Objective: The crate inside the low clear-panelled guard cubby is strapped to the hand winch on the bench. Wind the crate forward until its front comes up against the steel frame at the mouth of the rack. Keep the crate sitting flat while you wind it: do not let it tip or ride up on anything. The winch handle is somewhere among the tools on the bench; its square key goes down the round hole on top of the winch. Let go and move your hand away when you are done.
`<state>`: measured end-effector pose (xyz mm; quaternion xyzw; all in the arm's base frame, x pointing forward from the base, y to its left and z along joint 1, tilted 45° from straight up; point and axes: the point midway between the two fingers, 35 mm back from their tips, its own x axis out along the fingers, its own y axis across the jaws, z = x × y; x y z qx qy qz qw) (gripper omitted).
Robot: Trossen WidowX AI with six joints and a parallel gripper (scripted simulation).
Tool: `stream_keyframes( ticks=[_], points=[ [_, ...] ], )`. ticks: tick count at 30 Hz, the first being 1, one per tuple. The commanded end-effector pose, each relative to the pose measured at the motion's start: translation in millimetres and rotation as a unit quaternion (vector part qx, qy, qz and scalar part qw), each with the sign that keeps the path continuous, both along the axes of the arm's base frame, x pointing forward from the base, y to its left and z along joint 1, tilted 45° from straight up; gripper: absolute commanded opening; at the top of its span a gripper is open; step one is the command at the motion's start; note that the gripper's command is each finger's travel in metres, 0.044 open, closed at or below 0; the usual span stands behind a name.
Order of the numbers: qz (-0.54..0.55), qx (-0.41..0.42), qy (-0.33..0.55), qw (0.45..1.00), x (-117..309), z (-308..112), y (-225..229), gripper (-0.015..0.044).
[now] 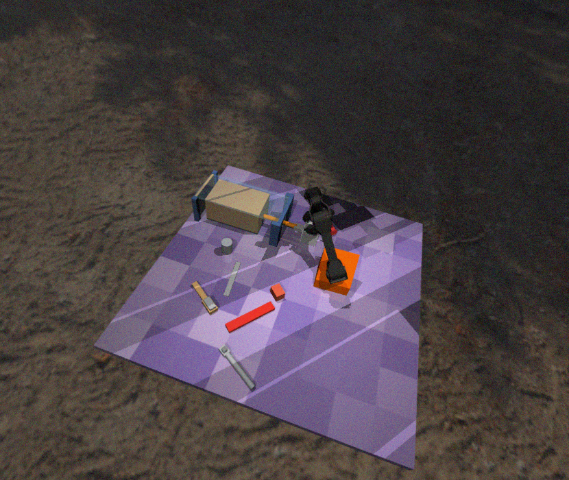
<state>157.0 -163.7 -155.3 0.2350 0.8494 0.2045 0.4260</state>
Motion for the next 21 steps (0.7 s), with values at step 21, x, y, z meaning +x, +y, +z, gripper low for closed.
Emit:
stream_keyframes(
  ticks=[21],
  points=[
    [-0.138, -0.001, -0.127, 0.982, 16, 83, -81, 0.0440]
  ],
)
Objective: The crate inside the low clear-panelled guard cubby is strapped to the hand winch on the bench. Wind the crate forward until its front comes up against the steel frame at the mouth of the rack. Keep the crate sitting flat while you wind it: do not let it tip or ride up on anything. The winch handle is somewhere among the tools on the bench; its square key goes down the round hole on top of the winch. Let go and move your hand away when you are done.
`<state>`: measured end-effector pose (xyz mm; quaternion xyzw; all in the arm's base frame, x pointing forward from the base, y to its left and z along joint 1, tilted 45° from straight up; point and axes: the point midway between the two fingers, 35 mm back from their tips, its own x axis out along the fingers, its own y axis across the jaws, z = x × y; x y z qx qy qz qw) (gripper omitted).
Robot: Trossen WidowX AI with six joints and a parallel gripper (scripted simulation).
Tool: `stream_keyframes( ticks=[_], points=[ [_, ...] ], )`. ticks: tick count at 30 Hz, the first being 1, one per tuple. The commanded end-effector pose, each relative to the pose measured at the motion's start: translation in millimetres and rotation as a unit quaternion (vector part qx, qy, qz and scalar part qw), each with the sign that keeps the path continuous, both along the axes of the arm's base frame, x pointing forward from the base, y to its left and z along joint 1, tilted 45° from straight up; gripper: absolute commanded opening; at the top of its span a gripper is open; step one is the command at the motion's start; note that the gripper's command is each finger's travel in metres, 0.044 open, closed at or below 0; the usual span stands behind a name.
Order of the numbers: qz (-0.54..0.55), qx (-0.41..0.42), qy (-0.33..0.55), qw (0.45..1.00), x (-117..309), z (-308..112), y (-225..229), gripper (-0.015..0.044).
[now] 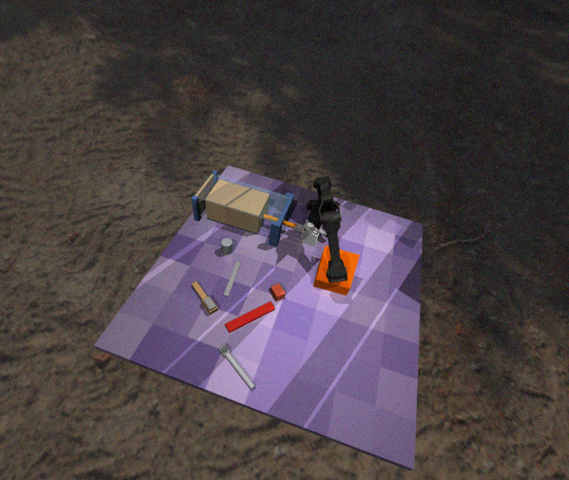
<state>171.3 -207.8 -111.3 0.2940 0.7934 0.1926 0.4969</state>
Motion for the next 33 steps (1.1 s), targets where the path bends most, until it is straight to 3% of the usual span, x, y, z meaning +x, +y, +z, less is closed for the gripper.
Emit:
stream_keyframes(
  ticks=[1, 8, 25, 33],
  points=[
    [-0.066, -0.013, -0.065, 0.996, 1.7, 45.1, -41.6, 0.0440],
    [-0.068, -0.025, -0.066, 0.995, -0.1, 47.6, -47.2, 0.0440],
    [-0.068, -0.025, -0.066, 0.995, -0.1, 47.6, -47.2, 0.0000],
    [-0.068, -0.025, -0.066, 0.995, -0.1, 47.6, -47.2, 0.0000]
  ],
)
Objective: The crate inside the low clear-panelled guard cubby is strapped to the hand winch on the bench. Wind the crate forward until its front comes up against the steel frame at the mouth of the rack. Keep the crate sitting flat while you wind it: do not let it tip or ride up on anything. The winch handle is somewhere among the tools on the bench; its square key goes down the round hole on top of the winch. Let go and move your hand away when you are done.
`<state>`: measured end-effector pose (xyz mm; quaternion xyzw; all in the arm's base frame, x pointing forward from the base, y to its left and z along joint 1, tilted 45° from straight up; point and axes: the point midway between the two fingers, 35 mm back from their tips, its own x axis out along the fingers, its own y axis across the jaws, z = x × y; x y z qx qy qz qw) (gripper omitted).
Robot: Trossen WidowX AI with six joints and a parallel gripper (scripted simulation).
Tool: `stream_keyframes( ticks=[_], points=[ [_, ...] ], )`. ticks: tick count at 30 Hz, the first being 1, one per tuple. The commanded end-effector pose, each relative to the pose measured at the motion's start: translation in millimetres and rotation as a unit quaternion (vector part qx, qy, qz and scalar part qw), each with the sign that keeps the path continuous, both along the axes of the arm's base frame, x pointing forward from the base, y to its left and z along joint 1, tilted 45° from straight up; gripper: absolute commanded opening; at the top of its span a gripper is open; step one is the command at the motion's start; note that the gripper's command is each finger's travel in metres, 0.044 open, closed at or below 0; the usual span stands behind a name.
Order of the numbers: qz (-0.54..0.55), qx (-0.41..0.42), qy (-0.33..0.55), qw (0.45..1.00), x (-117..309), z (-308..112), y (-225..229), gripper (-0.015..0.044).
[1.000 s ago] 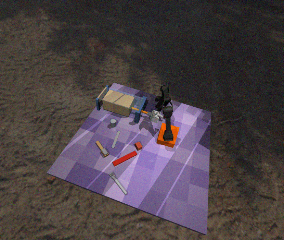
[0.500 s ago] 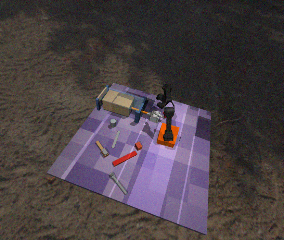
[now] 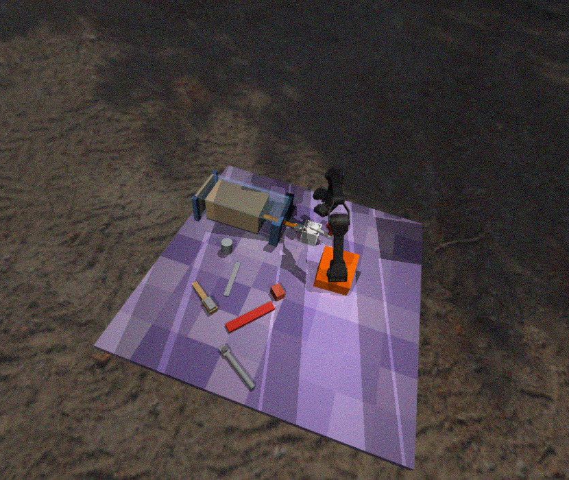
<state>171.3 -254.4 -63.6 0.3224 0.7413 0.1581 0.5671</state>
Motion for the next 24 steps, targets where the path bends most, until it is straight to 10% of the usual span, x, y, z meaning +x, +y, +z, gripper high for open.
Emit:
stream_keyframes(
  ticks=[1, 24],
  points=[
    [0.000, -0.002, 0.001, 1.000, -0.1, -0.1, -0.6, 0.0000],
    [-0.006, 0.009, -0.004, 1.000, 0.0, 0.1, 0.0, 0.0000]
  ],
)
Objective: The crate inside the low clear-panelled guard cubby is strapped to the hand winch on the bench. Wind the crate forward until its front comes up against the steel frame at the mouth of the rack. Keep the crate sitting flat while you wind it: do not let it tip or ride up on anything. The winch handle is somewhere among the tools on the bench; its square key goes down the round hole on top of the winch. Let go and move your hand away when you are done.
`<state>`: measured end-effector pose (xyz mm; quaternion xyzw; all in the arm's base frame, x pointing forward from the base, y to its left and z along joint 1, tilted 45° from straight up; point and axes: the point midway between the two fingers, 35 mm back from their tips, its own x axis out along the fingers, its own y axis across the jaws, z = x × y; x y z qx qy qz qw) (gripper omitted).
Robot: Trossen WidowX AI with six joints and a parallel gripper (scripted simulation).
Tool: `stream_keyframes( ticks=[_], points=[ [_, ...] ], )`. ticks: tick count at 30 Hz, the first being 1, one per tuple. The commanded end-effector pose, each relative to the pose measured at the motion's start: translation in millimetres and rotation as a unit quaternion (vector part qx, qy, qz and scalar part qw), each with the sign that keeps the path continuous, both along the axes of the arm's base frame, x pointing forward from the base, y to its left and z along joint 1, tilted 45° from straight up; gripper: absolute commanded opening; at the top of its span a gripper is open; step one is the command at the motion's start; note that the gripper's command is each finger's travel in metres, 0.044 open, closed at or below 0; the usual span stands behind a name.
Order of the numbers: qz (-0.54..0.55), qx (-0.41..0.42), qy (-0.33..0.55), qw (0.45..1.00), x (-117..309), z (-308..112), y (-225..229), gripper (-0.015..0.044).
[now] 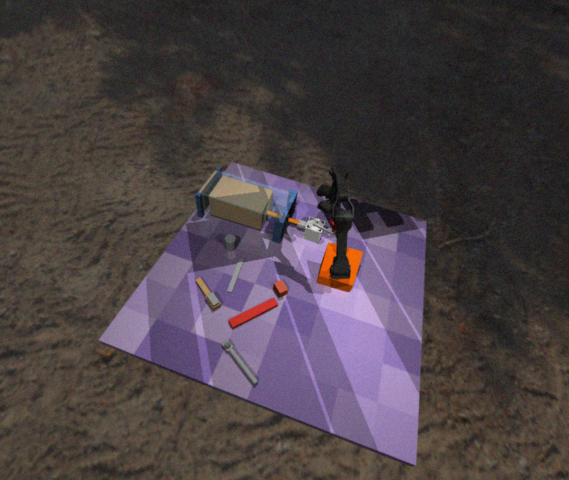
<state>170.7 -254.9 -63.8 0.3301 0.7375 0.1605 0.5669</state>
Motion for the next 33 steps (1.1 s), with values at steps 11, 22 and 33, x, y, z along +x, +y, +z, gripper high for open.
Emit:
stream_keyframes(
  ticks=[11, 22, 33],
  points=[
    [0.000, 0.002, -0.003, 1.000, 1, 0, 0, 0.0000],
    [-0.081, -0.046, 0.006, 0.996, -14, -1, 1, 0.0131],
    [-0.282, -0.138, 0.011, 0.949, -48, -3, 14, 0.0420]
  ],
)
